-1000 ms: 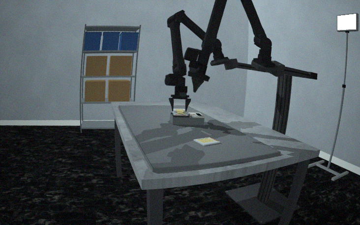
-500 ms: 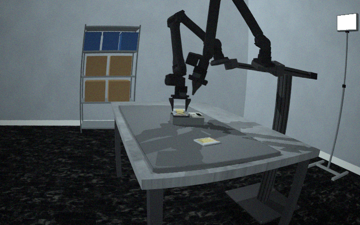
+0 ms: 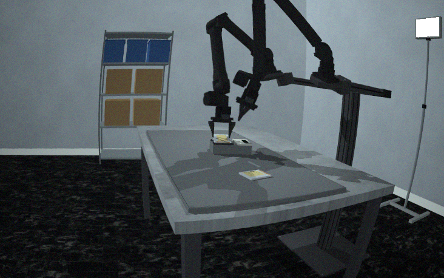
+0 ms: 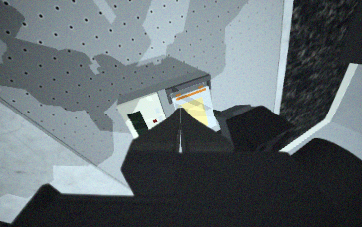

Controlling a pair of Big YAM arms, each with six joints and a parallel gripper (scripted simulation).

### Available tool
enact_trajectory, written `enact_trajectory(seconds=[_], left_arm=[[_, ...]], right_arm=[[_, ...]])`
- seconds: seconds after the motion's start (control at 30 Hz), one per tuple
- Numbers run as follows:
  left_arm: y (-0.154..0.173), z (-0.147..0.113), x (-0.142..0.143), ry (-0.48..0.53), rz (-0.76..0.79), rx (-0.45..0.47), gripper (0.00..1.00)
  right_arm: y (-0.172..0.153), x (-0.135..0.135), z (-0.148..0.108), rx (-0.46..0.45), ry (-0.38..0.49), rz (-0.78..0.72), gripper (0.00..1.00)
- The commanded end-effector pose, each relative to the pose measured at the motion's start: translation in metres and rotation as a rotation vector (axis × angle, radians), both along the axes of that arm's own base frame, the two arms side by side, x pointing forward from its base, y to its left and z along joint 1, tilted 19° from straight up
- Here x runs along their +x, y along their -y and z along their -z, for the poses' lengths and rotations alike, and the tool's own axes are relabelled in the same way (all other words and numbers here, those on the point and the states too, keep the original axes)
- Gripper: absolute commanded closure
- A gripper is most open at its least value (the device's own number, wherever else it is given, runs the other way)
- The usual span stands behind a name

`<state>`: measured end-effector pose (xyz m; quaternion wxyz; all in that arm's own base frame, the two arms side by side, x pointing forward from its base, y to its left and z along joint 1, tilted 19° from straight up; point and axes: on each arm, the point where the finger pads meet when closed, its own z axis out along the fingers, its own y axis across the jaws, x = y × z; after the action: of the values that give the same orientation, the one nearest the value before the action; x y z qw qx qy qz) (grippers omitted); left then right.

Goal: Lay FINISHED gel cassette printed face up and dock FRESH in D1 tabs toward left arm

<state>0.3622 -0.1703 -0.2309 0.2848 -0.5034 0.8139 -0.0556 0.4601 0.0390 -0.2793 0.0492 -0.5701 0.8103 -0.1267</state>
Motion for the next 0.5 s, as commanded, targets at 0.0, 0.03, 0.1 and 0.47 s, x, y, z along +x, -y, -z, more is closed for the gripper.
enact_trajectory(seconds=[0.0,0.03,0.1,0.47], left_arm=[[0.015,0.012,-0.006,0.041,-0.060,-0.056,1.00],[0.018,0.015,-0.009,0.055,-0.080,-0.079,1.00],[0.024,0.021,-0.014,0.066,-0.097,-0.098,1.00],[0.046,0.049,-0.042,0.109,-0.126,-0.140,1.00]], right_arm=[[-0.001,0.002,-0.003,0.001,0.005,-0.002,1.00],[-0.001,0.002,-0.003,0.001,0.005,-0.002,1.00],[-0.001,0.002,-0.003,0.001,0.005,-0.002,1.00],[-0.001,0.002,-0.003,0.001,0.005,-0.002,1.00]])
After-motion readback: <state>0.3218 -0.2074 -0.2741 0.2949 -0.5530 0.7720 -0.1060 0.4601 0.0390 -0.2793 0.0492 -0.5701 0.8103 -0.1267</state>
